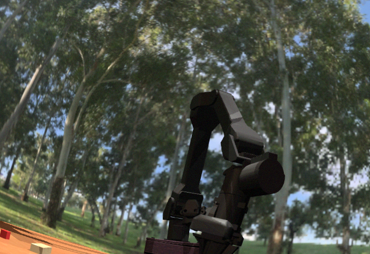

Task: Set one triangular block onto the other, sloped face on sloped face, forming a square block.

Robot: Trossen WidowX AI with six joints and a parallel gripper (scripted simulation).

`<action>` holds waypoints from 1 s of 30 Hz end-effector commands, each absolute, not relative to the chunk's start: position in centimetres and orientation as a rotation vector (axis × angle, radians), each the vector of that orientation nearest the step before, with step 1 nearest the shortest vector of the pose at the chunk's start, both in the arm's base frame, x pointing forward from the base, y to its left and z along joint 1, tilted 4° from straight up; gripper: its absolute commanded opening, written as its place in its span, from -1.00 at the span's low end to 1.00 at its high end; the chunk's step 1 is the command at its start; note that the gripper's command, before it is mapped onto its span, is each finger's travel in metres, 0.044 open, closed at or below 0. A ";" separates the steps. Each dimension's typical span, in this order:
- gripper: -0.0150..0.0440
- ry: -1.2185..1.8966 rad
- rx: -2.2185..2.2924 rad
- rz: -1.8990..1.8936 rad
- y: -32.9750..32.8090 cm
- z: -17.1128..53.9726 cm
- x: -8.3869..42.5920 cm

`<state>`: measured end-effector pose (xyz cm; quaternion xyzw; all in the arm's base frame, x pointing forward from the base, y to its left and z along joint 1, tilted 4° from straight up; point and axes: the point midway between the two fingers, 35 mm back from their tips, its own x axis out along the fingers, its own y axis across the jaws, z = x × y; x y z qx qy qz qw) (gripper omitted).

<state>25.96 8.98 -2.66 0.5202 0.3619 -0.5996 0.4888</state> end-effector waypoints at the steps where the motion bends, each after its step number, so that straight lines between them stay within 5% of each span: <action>1: 1.00 0.880 1.264 -1.458 9.0 -2.7 25.9; 8: 1.00 0.880 1.264 -1.458 9.1 -2.4 26.0; 16: 1.00 0.882 1.266 -1.456 11.3 7.9 25.8; 30: 1.00 0.878 1.278 -1.431 11.4 7.9 26.2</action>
